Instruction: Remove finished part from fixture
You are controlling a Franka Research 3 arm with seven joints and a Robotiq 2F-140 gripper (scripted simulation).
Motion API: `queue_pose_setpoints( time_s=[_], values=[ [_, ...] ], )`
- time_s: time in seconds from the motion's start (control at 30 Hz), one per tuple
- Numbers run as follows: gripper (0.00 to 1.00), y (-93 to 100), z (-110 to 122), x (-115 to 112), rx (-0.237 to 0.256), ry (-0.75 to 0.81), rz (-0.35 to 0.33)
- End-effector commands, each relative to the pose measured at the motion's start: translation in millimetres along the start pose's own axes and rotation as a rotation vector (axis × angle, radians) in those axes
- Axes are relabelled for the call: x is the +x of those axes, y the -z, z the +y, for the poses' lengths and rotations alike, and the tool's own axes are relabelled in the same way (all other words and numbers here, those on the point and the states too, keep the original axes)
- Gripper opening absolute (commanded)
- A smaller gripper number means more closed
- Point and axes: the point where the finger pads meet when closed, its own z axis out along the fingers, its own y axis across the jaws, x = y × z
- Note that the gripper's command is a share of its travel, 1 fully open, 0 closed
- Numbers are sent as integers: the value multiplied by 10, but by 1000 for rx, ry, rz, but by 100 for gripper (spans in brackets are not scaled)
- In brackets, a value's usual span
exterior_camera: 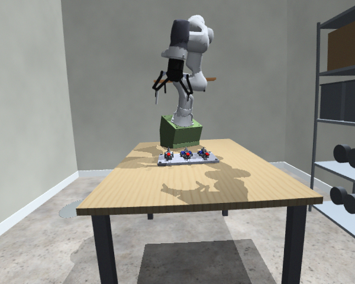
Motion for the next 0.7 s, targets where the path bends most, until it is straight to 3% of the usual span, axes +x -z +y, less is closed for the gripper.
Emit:
queue_pose_setpoints(
  time_s=[0.0,0.07,0.13,0.23,0.3,0.33,0.4,0.5,0.57,0.67],
  values=[
    [100,-41,-63,-18,-17,90,-67],
    [100,-287,-185,342,-43,91,-68],
    [100,-287,-185,342,-43,91,-68],
    [100,-540,-272,731,-69,89,-71],
    [100,-540,-272,731,-69,89,-71],
    [100,-663,-298,929,-83,87,-73],
    [100,-663,-298,929,-83,87,-73],
    [100,-896,-316,1311,-108,83,-78],
    [100,-896,-316,1311,-108,83,-78],
    [100,-1098,-297,1652,-130,79,-83]
  ],
)
